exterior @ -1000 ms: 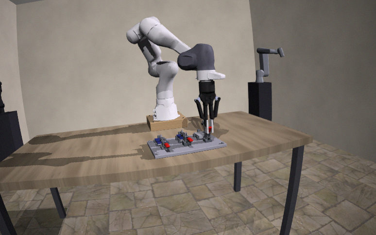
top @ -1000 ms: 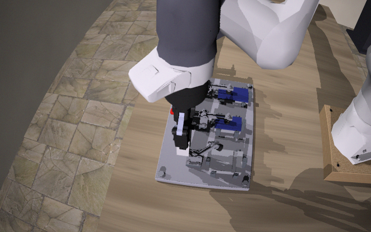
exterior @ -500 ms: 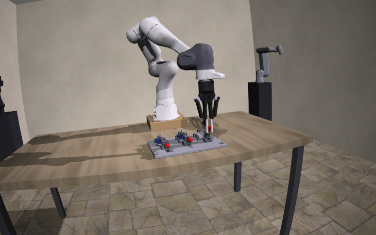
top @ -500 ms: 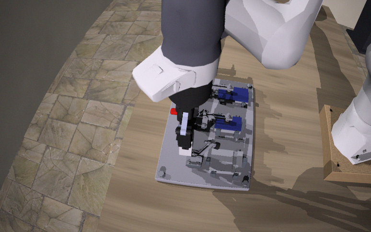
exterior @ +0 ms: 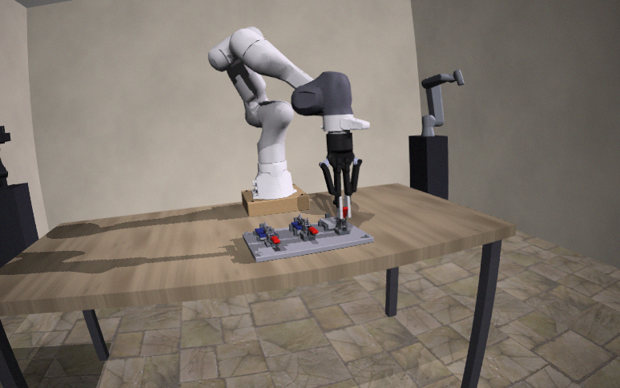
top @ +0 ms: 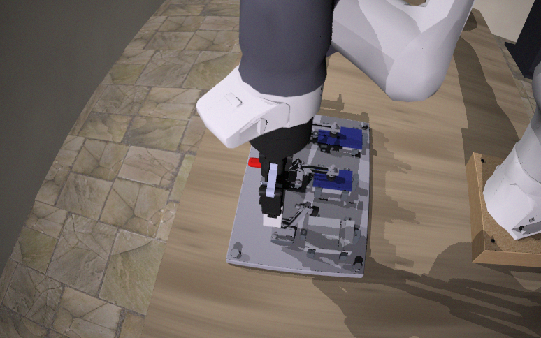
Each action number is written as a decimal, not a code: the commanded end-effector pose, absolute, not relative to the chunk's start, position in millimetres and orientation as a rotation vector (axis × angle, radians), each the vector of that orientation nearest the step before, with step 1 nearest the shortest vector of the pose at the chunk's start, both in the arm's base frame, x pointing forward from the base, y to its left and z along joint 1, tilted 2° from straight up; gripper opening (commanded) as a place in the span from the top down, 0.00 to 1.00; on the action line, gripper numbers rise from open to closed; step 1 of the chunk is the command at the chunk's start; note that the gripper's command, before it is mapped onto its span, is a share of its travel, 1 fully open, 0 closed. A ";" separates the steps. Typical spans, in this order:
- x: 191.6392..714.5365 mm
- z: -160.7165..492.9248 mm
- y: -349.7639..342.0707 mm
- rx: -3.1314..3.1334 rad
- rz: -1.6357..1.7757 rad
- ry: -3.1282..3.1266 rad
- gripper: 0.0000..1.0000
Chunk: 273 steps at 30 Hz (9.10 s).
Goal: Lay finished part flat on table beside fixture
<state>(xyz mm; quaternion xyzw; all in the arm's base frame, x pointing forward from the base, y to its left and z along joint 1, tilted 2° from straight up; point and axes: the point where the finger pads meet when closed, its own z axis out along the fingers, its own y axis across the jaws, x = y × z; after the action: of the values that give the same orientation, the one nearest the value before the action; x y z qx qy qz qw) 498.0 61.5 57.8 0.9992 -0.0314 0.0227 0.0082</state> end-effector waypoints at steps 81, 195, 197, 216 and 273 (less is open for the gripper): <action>483.0 55.9 63.5 3.120 0.048 -0.105 1.00; 477.6 55.7 63.8 3.120 0.048 -0.105 0.72; 477.6 55.7 63.8 3.120 0.048 -0.105 0.72; 477.1 71.1 64.2 3.120 0.048 -0.105 0.72; 476.1 105.6 64.8 3.120 0.048 -0.105 0.72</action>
<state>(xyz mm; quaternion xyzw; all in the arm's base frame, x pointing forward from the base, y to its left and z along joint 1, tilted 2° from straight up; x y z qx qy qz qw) 475.7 65.6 104.9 0.9992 -0.0344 0.0156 0.0102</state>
